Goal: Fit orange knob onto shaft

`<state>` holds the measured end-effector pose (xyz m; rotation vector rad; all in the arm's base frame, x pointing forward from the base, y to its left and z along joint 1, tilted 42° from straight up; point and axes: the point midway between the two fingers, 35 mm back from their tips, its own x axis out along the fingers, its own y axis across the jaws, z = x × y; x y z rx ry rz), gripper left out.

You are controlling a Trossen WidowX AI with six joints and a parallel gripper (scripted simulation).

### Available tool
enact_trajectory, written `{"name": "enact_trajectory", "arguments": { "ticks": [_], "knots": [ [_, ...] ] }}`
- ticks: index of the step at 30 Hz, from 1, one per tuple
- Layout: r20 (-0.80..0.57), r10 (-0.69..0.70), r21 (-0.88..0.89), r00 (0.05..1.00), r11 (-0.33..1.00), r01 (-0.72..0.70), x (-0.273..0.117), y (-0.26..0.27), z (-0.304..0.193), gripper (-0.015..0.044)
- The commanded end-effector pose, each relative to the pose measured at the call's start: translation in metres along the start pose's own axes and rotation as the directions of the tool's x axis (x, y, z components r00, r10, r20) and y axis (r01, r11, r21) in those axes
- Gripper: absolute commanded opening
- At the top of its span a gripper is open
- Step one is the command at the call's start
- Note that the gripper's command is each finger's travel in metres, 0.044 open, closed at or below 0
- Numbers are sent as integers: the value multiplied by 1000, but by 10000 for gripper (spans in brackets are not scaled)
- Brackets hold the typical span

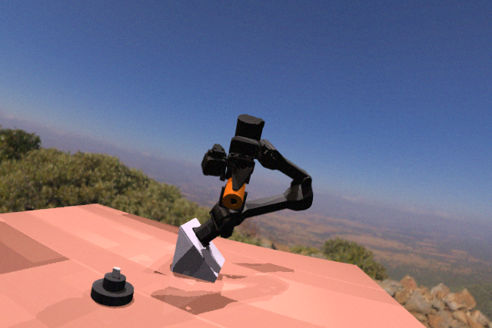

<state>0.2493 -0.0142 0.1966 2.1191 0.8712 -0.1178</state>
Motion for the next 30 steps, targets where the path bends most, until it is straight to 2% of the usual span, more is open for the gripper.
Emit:
{"name": "enact_trajectory", "arguments": {
  "ticks": [1,7,30],
  "knots": [
    [-3,34,3,999,999,-34,-1,-1,-1,0],
    [-4,98,4,995,995,-98,-1,-3,-1,0],
    [-2,71,2,998,998,-71,0,-2,0,0]
  ]
}}
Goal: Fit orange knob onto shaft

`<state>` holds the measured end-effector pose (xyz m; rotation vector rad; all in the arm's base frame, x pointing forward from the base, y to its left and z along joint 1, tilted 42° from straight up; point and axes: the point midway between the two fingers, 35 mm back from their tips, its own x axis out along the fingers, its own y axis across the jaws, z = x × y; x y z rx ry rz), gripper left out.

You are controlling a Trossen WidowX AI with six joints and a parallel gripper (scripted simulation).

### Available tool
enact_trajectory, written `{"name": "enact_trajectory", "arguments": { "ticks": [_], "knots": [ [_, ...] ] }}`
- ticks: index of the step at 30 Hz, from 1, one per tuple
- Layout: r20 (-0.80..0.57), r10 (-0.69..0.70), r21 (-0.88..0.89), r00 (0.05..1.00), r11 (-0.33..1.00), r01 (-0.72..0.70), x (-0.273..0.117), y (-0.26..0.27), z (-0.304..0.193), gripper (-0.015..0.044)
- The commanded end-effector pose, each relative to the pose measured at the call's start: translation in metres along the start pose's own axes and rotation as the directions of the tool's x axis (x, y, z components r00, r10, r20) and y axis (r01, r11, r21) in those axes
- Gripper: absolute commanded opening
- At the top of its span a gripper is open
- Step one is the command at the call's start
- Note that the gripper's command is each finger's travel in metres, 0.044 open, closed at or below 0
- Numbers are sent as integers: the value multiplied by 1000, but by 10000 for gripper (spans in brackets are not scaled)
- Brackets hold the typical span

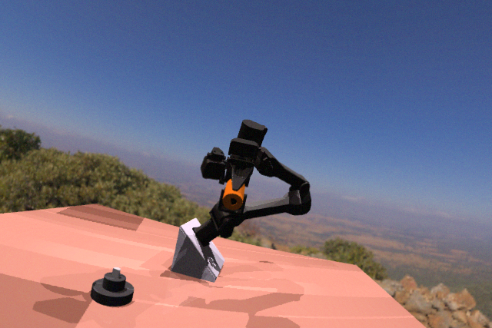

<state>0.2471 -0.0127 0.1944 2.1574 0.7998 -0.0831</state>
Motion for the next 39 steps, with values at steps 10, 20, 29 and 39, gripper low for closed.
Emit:
{"name": "enact_trajectory", "arguments": {
  "ticks": [10,20,29,39],
  "knots": [
    [0,6,-9,1000,1000,-6,1,-1,-1,0],
    [3,-123,-6,992,992,123,11,-11,0,0],
    [6,-298,-5,954,954,298,23,-20,0,0],
    [8,-489,-3,872,872,489,37,-31,0,0]
  ]
}}
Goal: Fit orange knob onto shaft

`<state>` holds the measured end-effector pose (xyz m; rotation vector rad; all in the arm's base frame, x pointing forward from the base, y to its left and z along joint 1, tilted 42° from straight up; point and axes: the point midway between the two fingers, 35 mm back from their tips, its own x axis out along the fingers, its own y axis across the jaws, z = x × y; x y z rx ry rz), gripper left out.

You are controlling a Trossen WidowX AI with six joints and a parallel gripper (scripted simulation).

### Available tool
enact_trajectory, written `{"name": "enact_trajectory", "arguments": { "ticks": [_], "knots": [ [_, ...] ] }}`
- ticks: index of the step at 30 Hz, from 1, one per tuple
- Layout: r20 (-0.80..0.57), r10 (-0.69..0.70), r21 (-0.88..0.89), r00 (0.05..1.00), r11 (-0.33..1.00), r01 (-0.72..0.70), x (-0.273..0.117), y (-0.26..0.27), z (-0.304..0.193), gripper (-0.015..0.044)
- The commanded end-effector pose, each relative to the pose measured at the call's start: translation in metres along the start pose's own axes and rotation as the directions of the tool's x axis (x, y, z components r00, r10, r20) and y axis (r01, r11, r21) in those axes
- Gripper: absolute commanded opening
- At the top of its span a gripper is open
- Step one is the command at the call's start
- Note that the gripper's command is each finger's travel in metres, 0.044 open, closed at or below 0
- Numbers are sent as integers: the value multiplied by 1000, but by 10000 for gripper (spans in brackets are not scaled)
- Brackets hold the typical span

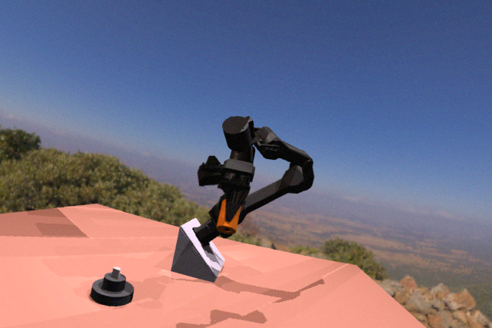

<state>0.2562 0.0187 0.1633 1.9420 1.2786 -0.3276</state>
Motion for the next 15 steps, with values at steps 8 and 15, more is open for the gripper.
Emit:
{"name": "enact_trajectory", "arguments": {
  "ticks": [8,15],
  "knots": [
    [7,-219,-12,976,976,219,18,-2,-1,0],
    [8,-362,-13,932,932,362,30,-5,-1,0]
  ]
}}
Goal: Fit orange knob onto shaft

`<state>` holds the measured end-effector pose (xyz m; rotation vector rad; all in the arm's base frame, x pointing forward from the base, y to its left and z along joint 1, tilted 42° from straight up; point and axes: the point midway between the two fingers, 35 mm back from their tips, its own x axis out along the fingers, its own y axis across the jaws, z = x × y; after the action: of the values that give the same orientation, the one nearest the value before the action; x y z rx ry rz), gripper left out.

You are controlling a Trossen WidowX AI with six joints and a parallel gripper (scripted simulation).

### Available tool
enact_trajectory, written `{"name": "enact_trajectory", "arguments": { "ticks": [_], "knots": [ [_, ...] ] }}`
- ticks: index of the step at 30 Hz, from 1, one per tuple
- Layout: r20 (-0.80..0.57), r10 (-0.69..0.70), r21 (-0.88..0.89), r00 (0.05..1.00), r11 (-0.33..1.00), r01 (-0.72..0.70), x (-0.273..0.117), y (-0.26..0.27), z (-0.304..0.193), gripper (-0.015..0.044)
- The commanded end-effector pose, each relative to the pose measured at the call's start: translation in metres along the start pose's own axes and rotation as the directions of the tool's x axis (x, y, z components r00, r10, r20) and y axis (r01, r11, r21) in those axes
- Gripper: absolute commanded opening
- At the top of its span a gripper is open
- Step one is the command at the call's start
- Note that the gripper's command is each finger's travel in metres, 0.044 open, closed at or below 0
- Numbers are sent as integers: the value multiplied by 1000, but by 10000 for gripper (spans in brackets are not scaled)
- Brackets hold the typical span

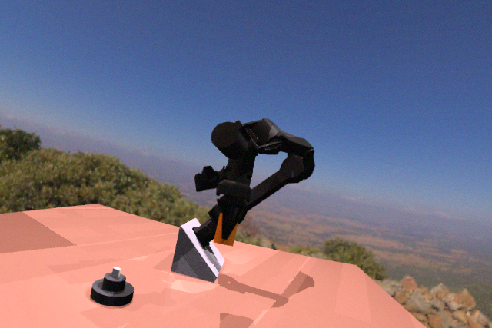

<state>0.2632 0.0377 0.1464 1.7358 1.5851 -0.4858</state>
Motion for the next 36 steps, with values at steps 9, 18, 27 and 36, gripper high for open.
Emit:
{"name": "enact_trajectory", "arguments": {
  "ticks": [9,18,27,36],
  "knots": [
    [7,-231,-22,973,973,231,20,2,-1,0],
    [11,-237,-25,971,971,237,56,0,2,0],
    [8,-245,-29,970,969,245,101,-6,4,0],
    [-2,-254,-33,967,967,254,144,-14,5,0]
  ]
}}
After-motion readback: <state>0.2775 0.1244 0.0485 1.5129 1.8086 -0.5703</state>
